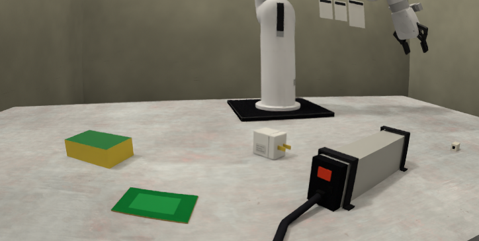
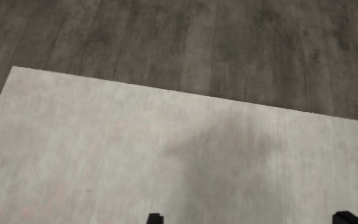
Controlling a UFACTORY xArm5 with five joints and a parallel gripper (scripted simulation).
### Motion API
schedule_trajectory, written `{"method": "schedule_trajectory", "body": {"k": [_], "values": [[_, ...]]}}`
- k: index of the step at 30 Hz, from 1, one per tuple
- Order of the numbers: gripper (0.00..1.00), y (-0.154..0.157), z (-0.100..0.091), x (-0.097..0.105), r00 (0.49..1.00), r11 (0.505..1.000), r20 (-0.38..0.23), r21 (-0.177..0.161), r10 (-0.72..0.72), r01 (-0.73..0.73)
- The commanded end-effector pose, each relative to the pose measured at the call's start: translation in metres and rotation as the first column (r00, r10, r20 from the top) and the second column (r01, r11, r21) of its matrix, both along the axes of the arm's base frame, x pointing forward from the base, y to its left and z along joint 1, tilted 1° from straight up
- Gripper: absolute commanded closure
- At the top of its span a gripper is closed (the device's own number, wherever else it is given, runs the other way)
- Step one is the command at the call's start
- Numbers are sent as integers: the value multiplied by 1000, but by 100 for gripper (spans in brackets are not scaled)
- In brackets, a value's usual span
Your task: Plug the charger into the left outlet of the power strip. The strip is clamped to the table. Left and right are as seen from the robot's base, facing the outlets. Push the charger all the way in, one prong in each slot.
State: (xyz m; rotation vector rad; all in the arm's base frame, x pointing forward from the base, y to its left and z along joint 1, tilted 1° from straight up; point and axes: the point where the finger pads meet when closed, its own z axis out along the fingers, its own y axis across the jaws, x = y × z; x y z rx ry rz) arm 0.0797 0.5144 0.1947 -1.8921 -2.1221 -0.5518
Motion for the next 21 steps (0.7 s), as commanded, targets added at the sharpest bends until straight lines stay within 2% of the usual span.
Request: {"method": "schedule_trajectory", "body": {"k": [1, 17, 18, 21], "values": [[0, 1, 2, 0, 1000, 1000, 1, 4, 0, 0], [0, 1, 2, 0, 1000, 1000, 1, 4, 0, 0], [47, 1, 2, 0, 1000, 1000, 1, 4, 0, 0], [47, 1, 2, 0, 1000, 1000, 1, 4, 0, 0]]}}
